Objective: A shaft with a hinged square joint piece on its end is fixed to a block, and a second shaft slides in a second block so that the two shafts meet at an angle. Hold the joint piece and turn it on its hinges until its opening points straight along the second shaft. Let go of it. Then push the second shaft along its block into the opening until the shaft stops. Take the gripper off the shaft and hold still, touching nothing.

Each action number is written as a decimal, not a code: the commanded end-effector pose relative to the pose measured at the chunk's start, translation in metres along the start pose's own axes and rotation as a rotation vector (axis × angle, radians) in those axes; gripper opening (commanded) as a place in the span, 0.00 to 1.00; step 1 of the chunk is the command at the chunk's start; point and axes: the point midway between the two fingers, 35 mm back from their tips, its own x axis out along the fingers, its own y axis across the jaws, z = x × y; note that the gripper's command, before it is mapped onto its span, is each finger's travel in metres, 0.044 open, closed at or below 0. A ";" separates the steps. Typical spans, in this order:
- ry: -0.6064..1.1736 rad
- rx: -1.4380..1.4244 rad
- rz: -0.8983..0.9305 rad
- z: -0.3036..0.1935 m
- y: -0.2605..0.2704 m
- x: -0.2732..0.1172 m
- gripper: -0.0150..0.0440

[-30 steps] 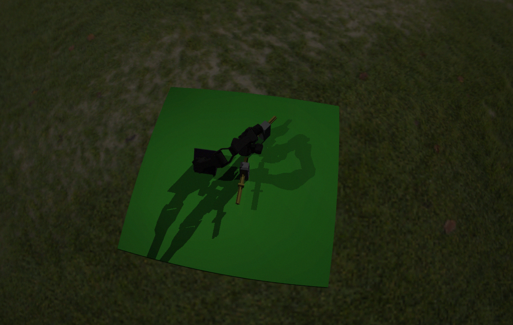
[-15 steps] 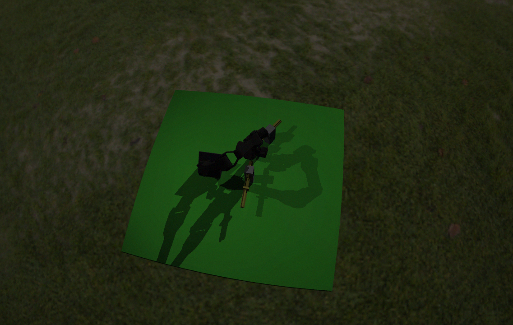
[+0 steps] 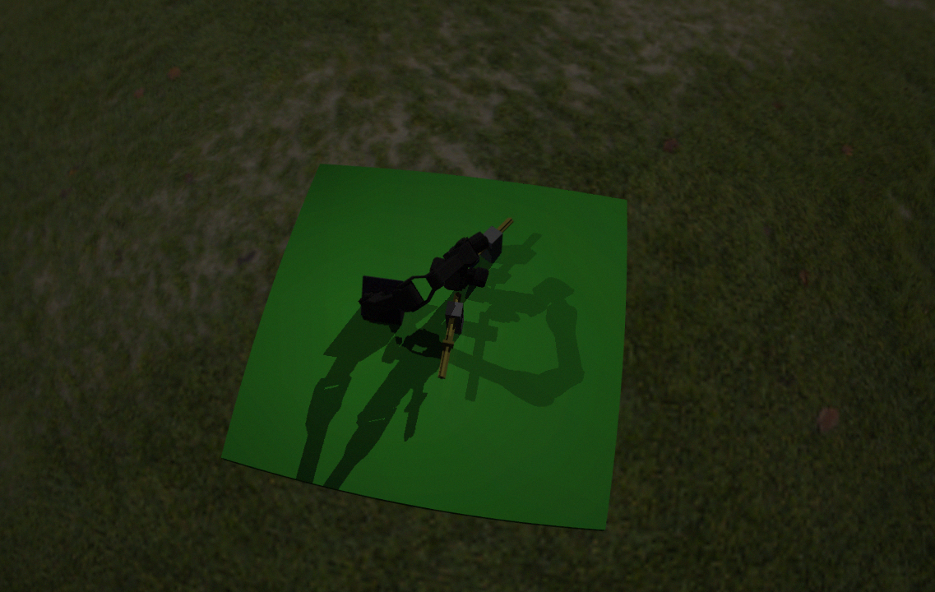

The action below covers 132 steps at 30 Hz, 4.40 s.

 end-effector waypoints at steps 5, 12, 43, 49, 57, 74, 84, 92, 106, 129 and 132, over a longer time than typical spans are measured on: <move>-0.001 -0.004 0.002 0.000 0.000 0.000 0.56; -0.001 -0.004 0.002 0.000 0.000 0.000 0.56; -0.016 -0.107 -0.001 0.000 0.005 -0.001 0.25; -0.016 -0.109 -0.002 0.000 0.005 -0.001 0.25; -0.015 -0.100 -0.002 0.000 0.005 -0.001 0.25; -0.015 -0.100 -0.002 0.000 0.005 -0.001 0.77; -0.015 -0.100 -0.002 0.000 0.005 -0.001 1.00; -0.015 -0.100 -0.002 0.000 0.005 -0.001 1.00; 0.000 -0.129 0.000 -0.001 0.005 -0.032 1.00; 0.011 -0.921 0.025 -0.007 0.010 -0.108 1.00; 0.010 -1.025 0.029 -0.006 0.009 -0.119 1.00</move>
